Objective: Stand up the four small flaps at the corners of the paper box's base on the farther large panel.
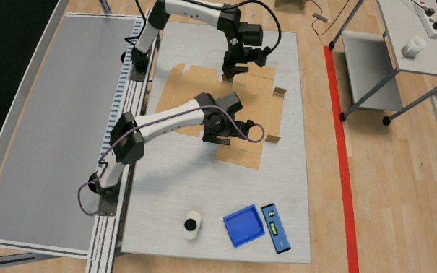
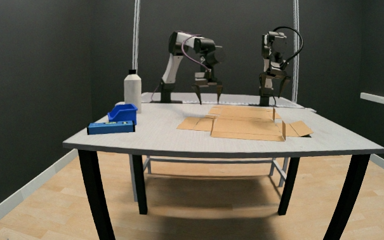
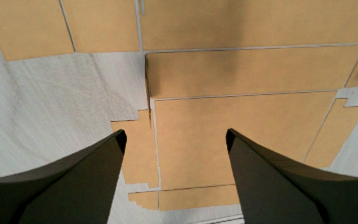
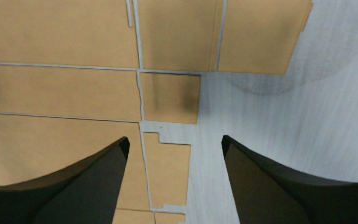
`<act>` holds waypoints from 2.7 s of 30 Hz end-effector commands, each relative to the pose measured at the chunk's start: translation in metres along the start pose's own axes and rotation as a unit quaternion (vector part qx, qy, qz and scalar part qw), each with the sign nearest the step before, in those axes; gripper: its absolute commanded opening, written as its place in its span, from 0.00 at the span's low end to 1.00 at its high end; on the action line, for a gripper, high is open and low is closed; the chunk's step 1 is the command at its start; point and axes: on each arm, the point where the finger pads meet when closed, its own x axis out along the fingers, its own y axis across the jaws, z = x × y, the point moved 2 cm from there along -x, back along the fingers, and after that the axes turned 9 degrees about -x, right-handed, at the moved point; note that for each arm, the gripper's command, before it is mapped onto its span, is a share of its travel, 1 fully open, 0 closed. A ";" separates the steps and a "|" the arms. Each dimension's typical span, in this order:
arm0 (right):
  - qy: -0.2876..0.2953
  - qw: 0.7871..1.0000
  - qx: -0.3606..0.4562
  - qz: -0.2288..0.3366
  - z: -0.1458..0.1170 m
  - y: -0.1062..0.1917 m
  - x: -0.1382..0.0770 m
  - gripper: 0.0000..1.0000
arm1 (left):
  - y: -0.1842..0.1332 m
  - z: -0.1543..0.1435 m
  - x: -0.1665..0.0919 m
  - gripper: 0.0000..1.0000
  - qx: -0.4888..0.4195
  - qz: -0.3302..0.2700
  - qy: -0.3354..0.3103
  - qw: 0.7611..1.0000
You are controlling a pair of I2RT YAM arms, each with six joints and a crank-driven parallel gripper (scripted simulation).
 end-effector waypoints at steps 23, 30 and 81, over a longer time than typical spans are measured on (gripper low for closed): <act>-0.002 1.000 0.018 -0.005 -0.001 0.003 0.033 0.81 | -0.007 -0.005 0.004 0.81 0.004 -0.013 -0.013 1.000; -0.002 1.000 0.016 -0.005 -0.007 0.007 0.053 0.81 | -0.007 -0.012 0.029 0.81 0.004 -0.009 -0.014 1.000; -0.001 1.000 0.016 -0.005 -0.008 0.000 0.065 0.81 | 0.059 -0.021 0.096 0.81 0.021 0.065 -0.001 0.998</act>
